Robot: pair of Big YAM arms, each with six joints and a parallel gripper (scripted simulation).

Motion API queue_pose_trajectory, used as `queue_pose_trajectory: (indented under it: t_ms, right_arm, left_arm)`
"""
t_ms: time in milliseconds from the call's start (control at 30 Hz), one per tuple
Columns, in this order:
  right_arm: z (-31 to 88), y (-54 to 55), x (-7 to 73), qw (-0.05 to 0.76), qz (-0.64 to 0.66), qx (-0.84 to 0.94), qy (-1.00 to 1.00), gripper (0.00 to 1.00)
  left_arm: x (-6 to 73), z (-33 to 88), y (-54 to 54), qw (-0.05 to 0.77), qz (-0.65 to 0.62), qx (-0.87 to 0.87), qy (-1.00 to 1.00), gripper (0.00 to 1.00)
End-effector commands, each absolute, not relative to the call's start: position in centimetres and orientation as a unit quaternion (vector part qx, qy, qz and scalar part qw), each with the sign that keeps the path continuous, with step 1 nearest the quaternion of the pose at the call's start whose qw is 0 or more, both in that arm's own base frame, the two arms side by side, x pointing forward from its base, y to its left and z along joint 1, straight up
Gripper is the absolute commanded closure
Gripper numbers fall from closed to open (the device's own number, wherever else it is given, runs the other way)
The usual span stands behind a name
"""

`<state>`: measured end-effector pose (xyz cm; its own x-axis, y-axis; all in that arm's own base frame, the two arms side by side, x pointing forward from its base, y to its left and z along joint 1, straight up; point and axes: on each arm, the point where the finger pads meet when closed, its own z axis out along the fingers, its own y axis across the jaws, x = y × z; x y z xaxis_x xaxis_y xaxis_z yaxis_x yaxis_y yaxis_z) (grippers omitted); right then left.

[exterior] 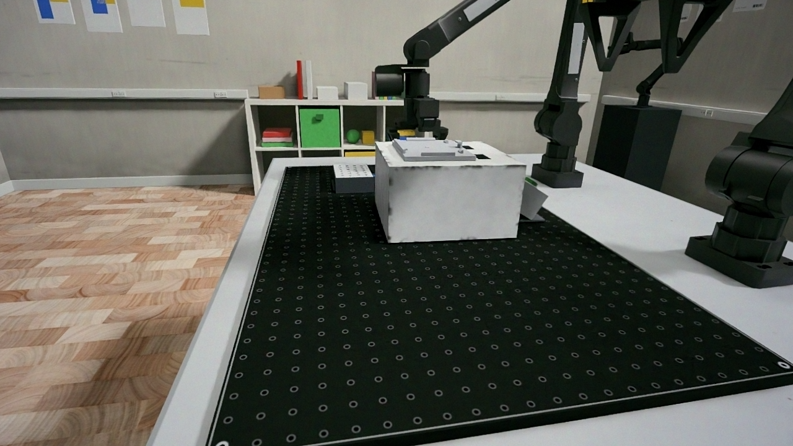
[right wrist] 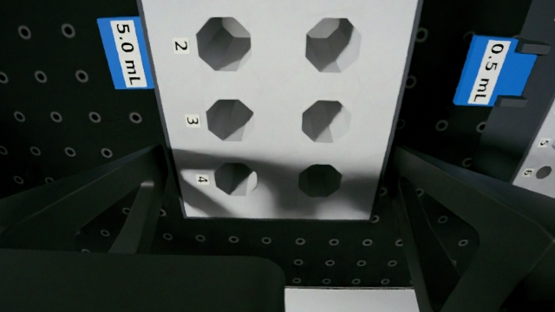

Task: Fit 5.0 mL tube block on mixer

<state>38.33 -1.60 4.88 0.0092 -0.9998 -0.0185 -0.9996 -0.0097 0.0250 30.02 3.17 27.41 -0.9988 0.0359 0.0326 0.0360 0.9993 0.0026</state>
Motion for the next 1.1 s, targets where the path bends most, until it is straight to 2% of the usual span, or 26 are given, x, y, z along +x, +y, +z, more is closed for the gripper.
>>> queue_pose_trajectory:
  t_ms: [0,633,1067]
  right_arm:
    - [4.4,-1.8,38.7,0.0,-0.015,0.709,-0.705,0.0]
    - [3.3,-1.8,38.3,0.005,-0.019,0.709,-0.705,0.0]
    - [5.7,-1.9,40.5,-0.02,0.008,0.709,-0.705,0.0]
  left_arm:
    - [30.5,27.8,3.5,0.009,-0.002,-0.02,-1.0,0.0]
    - [31.1,28.9,3.5,-0.004,-0.004,-0.02,-1.0,0.0]
    - [31.3,29.3,3.5,-0.009,-0.005,-0.02,-1.0,0.0]
